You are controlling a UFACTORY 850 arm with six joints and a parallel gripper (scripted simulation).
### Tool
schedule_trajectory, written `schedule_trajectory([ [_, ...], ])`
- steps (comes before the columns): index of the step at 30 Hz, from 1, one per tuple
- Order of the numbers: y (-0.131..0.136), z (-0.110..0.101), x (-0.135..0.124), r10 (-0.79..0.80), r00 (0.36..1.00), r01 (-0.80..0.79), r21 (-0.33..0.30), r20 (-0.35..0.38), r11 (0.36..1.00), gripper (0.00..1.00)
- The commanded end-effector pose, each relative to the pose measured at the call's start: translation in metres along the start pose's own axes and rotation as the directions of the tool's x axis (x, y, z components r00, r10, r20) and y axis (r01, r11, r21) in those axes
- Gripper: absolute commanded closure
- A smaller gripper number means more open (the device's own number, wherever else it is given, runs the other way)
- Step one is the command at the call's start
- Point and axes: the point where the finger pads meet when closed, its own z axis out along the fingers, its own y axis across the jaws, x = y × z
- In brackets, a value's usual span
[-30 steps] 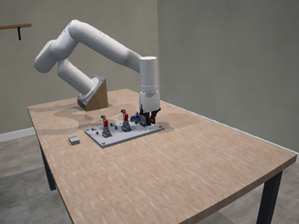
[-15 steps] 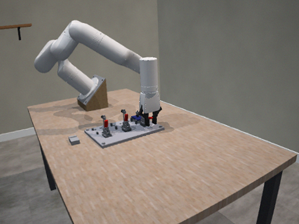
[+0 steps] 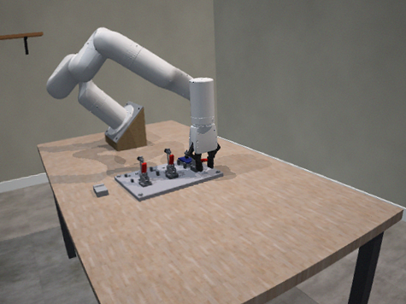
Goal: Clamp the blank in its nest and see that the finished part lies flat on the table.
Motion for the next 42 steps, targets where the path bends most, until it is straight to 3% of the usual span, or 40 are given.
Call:
schedule_trajectory([
  [1,0.0,-0.001,0.001,0.001,1.0,-0.001,0.0,-0.002,1.0,0.53],
  [13,0.0,-0.003,0.001,0.001,1.0,-0.001,0.0,-0.002,1.0,0.53],
  [25,0.0,-0.049,0.001,0.001,1.0,-0.001,0.0,-0.002,1.0,0.53],
  [36,0.0,-0.051,0.001,0.001,1.0,-0.001,0.0,-0.002,1.0,0.53],
  [37,0.0,-0.051,0.001,0.001,1.0,-0.001,0.0,-0.002,1.0,1.0],
  [42,0.0,-0.051,0.001,0.001,1.0,-0.001,0.0,-0.002,1.0,1.0],
])
